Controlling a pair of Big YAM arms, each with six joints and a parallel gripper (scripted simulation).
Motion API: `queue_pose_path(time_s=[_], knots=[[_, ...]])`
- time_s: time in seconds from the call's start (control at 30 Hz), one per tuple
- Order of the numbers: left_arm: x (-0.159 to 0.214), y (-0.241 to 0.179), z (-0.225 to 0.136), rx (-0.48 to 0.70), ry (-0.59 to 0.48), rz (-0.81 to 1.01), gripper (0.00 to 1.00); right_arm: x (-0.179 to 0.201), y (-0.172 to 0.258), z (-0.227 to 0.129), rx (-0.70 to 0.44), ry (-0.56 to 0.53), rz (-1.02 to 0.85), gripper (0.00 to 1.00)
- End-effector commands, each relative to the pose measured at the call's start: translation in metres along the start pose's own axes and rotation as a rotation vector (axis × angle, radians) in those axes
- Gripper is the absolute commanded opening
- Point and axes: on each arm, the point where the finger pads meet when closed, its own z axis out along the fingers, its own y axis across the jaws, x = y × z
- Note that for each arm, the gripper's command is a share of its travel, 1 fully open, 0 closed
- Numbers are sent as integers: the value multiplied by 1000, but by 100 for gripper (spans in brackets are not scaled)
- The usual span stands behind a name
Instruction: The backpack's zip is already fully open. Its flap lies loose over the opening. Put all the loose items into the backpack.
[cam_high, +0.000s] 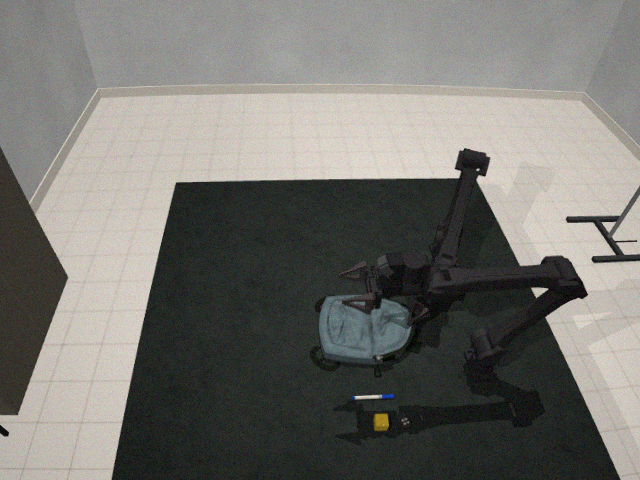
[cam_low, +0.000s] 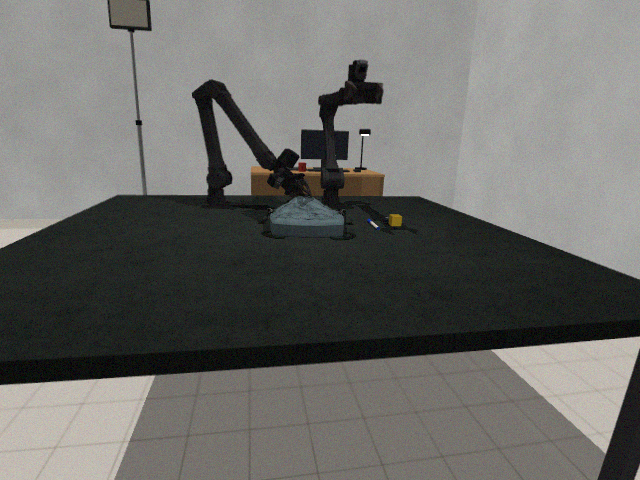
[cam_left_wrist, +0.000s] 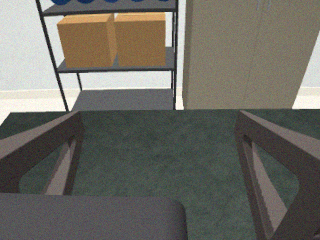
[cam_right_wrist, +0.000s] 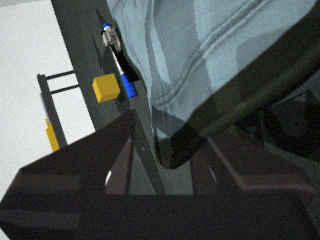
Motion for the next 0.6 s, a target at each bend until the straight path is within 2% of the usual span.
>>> queue_pose_path(time_s=[0.0,0.37,0.4,0.57], knots=[[-35,0,-4,0,-65,-6,90,3,31,2,-58,2,12,32],[-35,0,-4,0,-65,-6,90,2,31,2,-58,2,12,32],[-35,0,-4,0,-65,-6,90,0,49,2,-77,4,21,32],[-35,0,-4,0,-65,-6,90,-2,52,2,-63,13,56,32]])
